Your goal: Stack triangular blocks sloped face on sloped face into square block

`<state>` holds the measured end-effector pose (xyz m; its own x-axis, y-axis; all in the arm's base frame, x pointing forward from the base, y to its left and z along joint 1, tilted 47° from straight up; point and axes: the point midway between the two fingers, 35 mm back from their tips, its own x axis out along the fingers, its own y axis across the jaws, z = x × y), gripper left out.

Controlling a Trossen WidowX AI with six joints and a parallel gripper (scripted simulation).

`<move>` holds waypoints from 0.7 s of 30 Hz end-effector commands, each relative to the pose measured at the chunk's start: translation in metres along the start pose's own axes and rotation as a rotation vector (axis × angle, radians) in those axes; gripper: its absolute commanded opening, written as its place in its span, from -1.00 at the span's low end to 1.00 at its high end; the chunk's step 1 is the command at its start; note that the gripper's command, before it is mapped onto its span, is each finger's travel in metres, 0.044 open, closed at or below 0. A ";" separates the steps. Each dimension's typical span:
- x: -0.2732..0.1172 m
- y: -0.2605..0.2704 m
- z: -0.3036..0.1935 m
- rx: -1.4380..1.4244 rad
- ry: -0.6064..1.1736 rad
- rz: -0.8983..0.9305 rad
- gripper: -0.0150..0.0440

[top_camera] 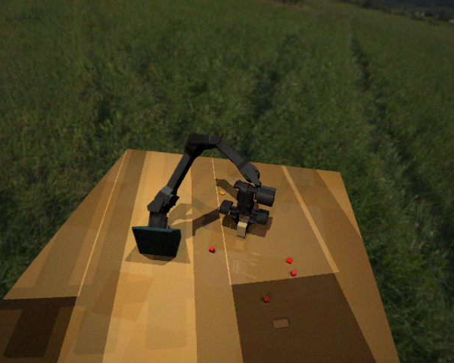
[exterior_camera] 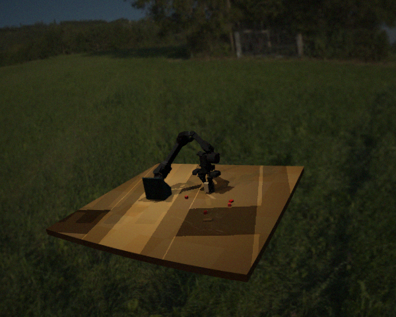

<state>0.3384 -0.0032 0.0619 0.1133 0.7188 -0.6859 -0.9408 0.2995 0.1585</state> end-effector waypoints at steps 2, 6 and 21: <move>0.004 0.001 0.003 0.002 -0.003 0.000 -0.49; 0.006 0.001 0.004 0.002 -0.003 0.000 -0.49; 0.014 0.001 0.008 0.001 -0.004 0.001 -0.49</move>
<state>0.3412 0.0092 0.0578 0.1130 0.7197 -0.6851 -0.9412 0.2984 0.1582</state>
